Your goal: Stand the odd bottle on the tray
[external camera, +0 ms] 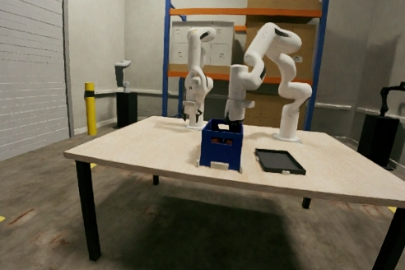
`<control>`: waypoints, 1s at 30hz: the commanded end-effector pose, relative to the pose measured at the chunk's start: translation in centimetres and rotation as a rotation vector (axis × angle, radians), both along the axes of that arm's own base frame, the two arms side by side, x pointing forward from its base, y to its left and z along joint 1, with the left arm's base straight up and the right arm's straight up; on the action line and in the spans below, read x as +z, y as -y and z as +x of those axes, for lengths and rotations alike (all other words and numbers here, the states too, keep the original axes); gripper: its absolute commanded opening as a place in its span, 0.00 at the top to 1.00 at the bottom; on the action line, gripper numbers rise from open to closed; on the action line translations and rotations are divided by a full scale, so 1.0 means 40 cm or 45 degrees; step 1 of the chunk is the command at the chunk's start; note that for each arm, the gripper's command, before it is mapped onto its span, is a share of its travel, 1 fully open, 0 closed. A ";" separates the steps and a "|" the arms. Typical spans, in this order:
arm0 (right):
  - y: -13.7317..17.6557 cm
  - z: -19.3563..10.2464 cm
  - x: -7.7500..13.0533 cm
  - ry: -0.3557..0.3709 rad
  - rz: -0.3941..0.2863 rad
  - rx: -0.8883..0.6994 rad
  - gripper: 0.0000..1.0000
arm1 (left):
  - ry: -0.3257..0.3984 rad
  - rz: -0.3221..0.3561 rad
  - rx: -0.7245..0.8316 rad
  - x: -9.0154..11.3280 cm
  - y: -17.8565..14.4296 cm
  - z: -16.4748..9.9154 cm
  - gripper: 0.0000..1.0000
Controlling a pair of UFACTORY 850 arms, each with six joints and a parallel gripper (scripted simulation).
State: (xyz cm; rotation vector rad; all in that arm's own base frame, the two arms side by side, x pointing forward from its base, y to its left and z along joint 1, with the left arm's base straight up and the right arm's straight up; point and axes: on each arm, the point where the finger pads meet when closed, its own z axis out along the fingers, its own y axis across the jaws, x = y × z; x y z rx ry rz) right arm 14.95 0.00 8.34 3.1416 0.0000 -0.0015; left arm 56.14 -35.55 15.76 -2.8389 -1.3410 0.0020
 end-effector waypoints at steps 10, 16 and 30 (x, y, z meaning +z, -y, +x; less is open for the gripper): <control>0.000 0.001 0.000 0.001 0.000 0.000 0.00 | 0.003 -0.002 0.000 0.009 0.002 0.001 1.00; 0.000 0.001 0.000 0.001 0.000 0.000 0.00 | 0.003 -0.002 0.000 0.019 0.002 0.001 1.00; 0.000 0.001 0.000 0.001 0.000 0.000 0.00 | 0.003 -0.002 0.000 0.052 0.005 -0.002 1.00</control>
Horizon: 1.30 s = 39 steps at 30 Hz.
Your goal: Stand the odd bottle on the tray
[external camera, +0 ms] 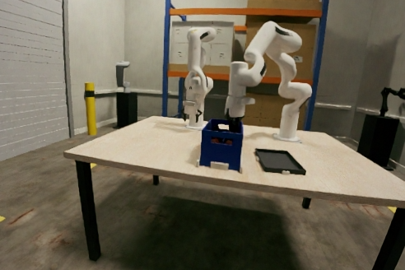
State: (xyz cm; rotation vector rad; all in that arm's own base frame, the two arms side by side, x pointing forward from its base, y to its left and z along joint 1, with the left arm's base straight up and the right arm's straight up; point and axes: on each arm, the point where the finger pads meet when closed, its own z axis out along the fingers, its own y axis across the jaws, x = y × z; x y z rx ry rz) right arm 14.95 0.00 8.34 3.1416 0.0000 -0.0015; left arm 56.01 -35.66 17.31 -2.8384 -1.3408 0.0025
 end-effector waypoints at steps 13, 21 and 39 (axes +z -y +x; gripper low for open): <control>0.000 0.001 0.000 0.001 0.000 0.000 0.00 | 0.003 -0.002 0.000 0.045 0.004 -0.001 1.00; 0.000 0.001 0.000 0.001 0.000 0.000 0.00 | 0.003 -0.002 0.000 0.059 0.005 -0.002 1.00; 0.000 0.001 0.000 0.001 0.000 0.000 0.00 | 0.003 -0.002 0.000 0.064 0.006 -0.002 1.00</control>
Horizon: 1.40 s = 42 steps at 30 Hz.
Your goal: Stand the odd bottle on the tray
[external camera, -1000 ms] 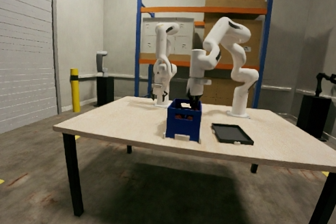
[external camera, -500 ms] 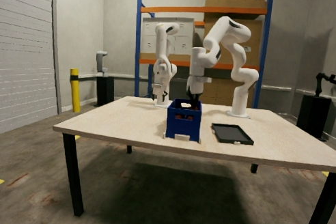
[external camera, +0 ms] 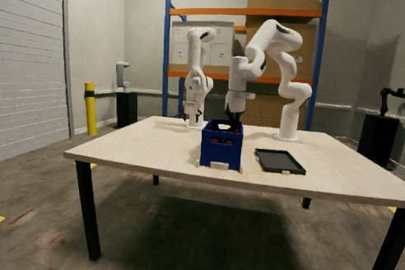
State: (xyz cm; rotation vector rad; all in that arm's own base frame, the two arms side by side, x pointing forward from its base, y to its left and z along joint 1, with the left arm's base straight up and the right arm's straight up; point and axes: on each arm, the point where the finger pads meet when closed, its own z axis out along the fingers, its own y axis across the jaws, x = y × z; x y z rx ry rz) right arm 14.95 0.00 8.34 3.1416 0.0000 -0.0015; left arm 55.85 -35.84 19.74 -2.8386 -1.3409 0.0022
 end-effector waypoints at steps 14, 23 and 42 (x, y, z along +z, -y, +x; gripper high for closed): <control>0.000 0.001 0.000 0.001 0.000 0.000 0.00 | 0.003 -0.002 0.000 0.005 0.001 0.002 1.00; 0.000 0.001 0.000 0.001 0.000 0.000 0.00 | 0.003 -0.002 0.000 0.014 0.001 0.002 1.00; 0.000 0.001 0.000 0.001 0.000 0.000 0.00 | 0.003 -0.002 0.000 0.056 0.001 0.002 1.00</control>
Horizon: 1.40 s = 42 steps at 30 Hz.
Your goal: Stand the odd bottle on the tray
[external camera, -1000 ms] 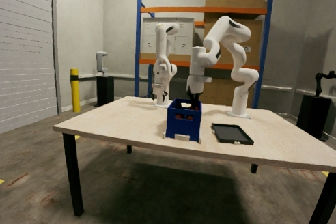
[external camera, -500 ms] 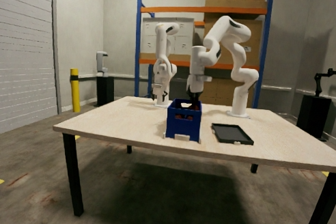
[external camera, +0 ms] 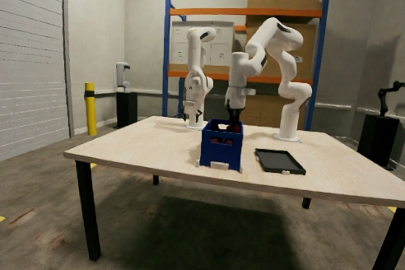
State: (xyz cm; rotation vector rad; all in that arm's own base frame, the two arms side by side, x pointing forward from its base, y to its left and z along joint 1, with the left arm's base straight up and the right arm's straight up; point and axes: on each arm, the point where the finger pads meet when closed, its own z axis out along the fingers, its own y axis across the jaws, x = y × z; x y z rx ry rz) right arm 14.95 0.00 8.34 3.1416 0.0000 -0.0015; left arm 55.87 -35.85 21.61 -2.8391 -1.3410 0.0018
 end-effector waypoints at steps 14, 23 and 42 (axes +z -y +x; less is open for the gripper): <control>0.000 0.001 0.000 0.001 0.000 0.000 0.00 | 0.002 -0.001 0.000 0.046 0.001 0.002 1.00; 0.000 0.001 0.000 0.001 0.000 0.000 0.00 | 0.002 -0.001 0.000 0.055 0.001 0.002 1.00; 0.000 0.001 0.000 0.001 0.000 0.000 0.00 | 0.002 -0.001 0.000 0.057 0.001 0.002 1.00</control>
